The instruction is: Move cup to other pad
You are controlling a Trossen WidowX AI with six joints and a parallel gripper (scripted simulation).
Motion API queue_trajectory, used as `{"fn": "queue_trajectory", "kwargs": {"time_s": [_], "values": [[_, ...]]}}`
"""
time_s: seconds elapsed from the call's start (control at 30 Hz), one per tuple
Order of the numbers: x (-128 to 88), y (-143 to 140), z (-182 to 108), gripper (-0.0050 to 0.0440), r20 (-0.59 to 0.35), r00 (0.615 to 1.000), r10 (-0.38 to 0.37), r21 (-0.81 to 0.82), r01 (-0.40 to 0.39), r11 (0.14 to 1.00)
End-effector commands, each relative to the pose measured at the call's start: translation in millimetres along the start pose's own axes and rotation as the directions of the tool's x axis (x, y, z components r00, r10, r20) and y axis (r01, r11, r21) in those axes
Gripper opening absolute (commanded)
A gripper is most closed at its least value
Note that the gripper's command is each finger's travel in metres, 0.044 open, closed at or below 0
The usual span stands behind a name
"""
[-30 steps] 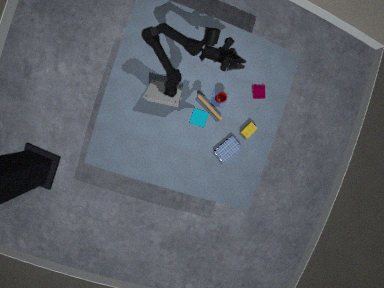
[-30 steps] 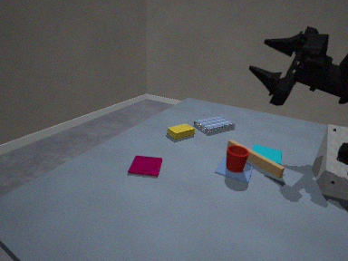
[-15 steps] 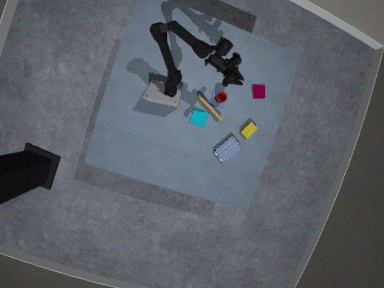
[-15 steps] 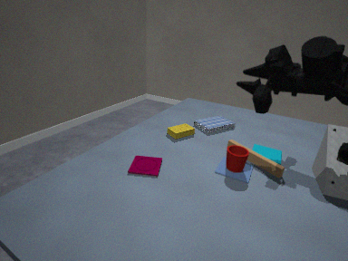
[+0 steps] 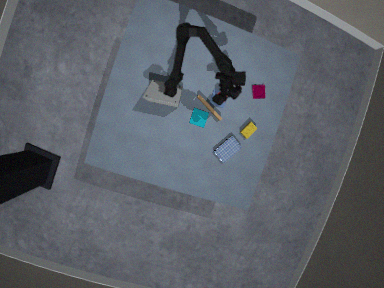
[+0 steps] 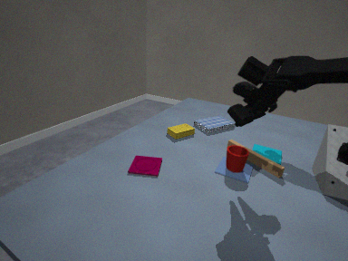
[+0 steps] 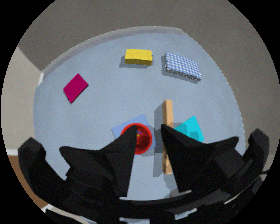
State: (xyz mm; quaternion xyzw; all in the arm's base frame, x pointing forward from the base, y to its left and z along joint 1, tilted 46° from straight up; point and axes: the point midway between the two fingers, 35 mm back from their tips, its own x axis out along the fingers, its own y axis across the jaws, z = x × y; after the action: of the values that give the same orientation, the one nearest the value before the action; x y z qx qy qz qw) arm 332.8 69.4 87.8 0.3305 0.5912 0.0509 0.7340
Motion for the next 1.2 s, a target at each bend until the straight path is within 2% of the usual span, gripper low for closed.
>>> {"fn": "queue_trajectory", "kwargs": {"time_s": [0.0,0.1,0.2,0.27,0.37,0.6,1.17], "values": [[14,-3,-14,0.0148,-0.185,0.983,0.013,0.187,0.022,0.982],[25,-6,-31,0.0148,-0.349,0.936,0.041,0.356,0.092,0.930],[31,-7,-44,0.0148,-0.484,0.871,0.083,0.493,0.193,0.848],[31,-7,-44,0.0148,-0.484,0.871,0.083,0.493,0.193,0.848],[33,-7,-48,0.0148,-0.521,0.848,0.102,0.532,0.229,0.815],[35,-7,-49,0.0148,-0.520,0.848,0.101,0.532,0.229,0.815],[56,-4,-60,0.0148,-0.520,0.849,0.100,0.532,0.229,0.815]]}}
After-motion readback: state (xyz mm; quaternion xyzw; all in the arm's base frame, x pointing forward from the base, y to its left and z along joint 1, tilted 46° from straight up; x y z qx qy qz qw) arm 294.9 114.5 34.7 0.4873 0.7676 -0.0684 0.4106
